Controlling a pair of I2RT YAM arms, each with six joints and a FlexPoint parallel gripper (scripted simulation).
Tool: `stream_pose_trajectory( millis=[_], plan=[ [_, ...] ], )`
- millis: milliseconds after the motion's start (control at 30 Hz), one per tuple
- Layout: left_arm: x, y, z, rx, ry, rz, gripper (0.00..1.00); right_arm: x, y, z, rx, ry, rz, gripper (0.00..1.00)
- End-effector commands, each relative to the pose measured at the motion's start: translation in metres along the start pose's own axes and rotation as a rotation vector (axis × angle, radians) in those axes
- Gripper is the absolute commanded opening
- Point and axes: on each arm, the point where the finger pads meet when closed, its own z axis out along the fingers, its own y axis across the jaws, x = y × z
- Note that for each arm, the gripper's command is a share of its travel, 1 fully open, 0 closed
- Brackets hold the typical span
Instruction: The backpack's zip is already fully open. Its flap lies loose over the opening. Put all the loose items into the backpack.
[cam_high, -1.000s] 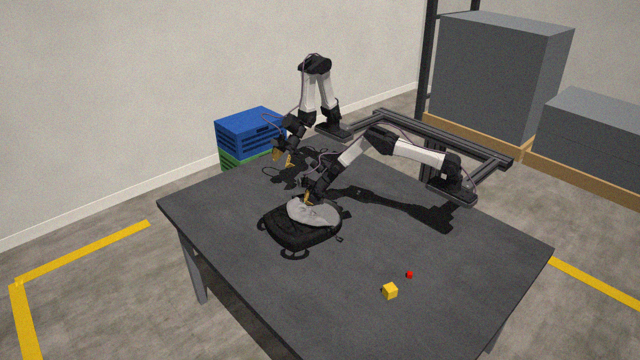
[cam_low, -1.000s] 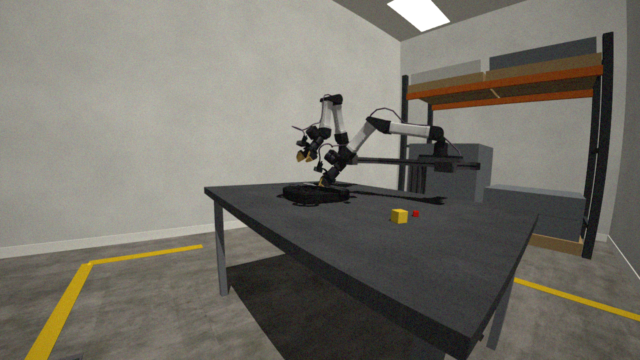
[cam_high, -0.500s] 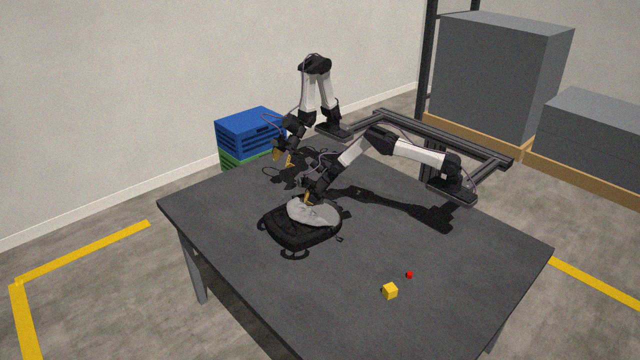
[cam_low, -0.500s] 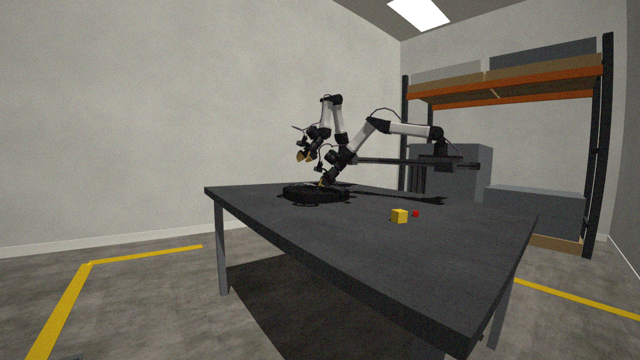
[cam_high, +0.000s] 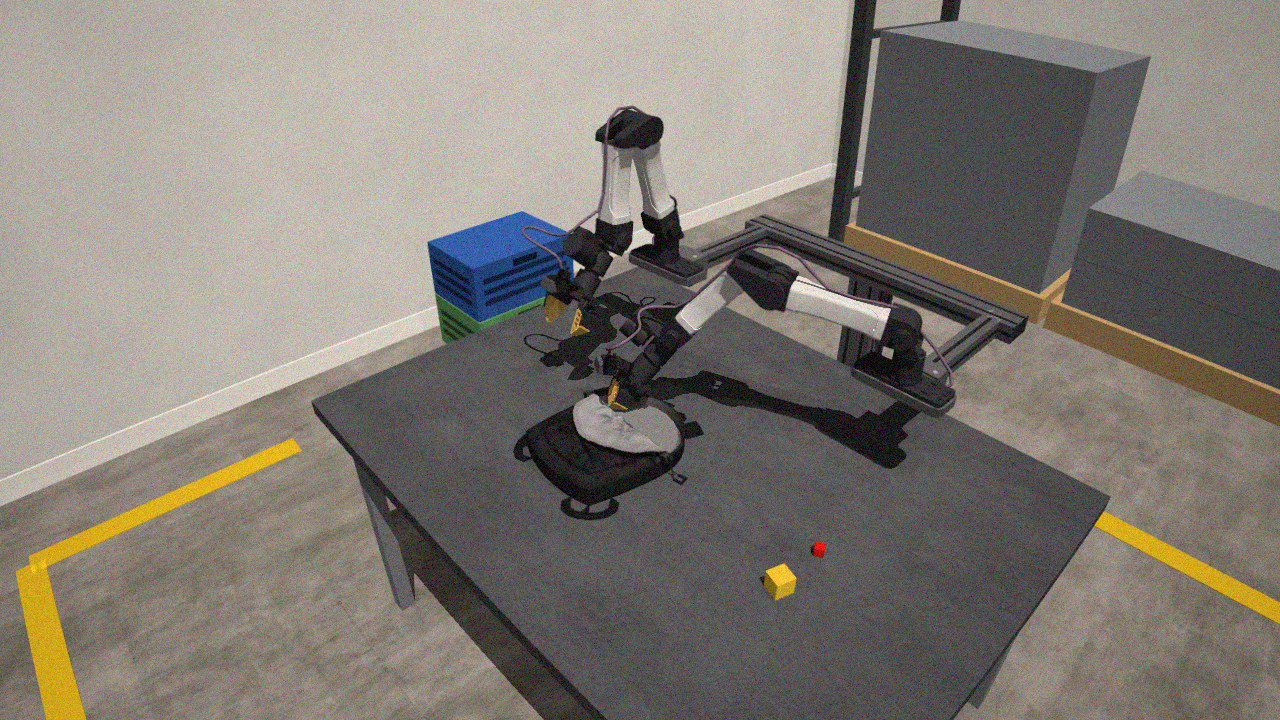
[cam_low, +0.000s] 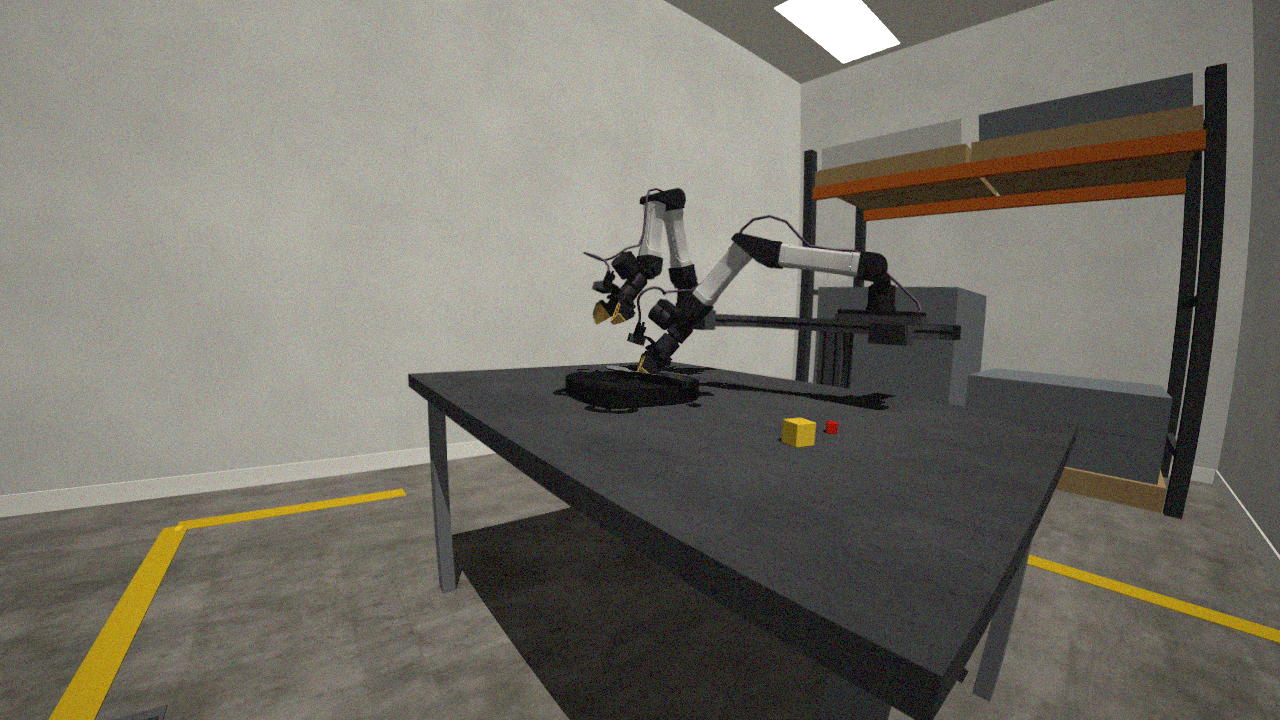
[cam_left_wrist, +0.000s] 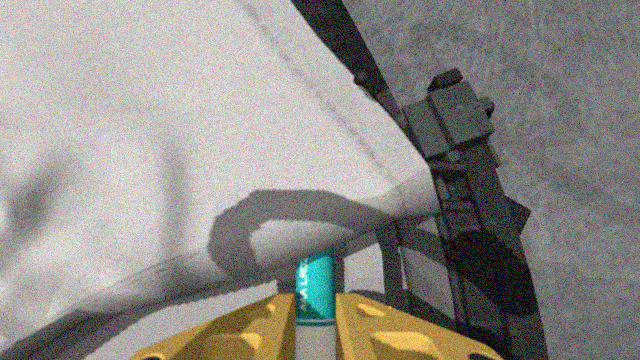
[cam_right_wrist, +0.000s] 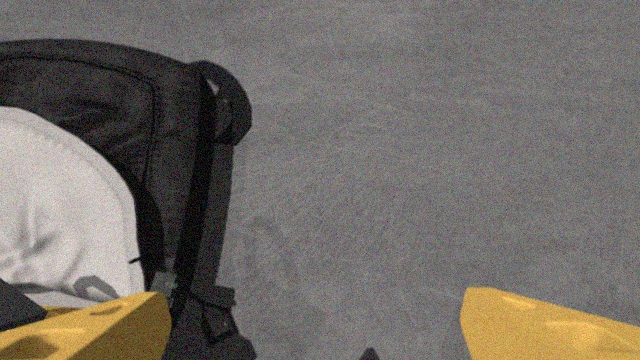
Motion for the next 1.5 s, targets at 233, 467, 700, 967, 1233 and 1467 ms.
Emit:
stream_pose_trajectory(
  millis=[233, 467, 700, 967, 1233, 1467],
  plan=[
    [-0.007, -0.005, -0.004, 0.009, -0.012, -0.009, 0.24, -0.012, -0.002, -0.001, -0.002, -0.034, 0.0, 0.9],
    [-0.021, -0.011, -0.021, 0.019, -0.016, -0.014, 0.24, -0.012, -0.002, -0.001, -0.002, -0.034, 0.0, 0.9],
    [-0.027, -0.011, -0.027, 0.02, -0.016, -0.011, 0.24, -0.012, -0.002, -0.001, -0.002, -0.034, 0.0, 0.9],
    [-0.046, -0.02, -0.031, 0.038, -0.046, -0.024, 0.24, -0.012, -0.002, -0.001, -0.002, -0.034, 0.0, 0.9],
    [-0.049, -0.02, -0.029, 0.035, -0.048, -0.024, 0.24, -0.012, -0.002, -0.001, -0.002, -0.034, 0.0, 0.9],
    [-0.036, -0.016, -0.019, 0.024, -0.032, -0.015, 0.24, -0.012, -0.002, -0.001, -0.002, -0.034, 0.0, 0.9]
  ],
)
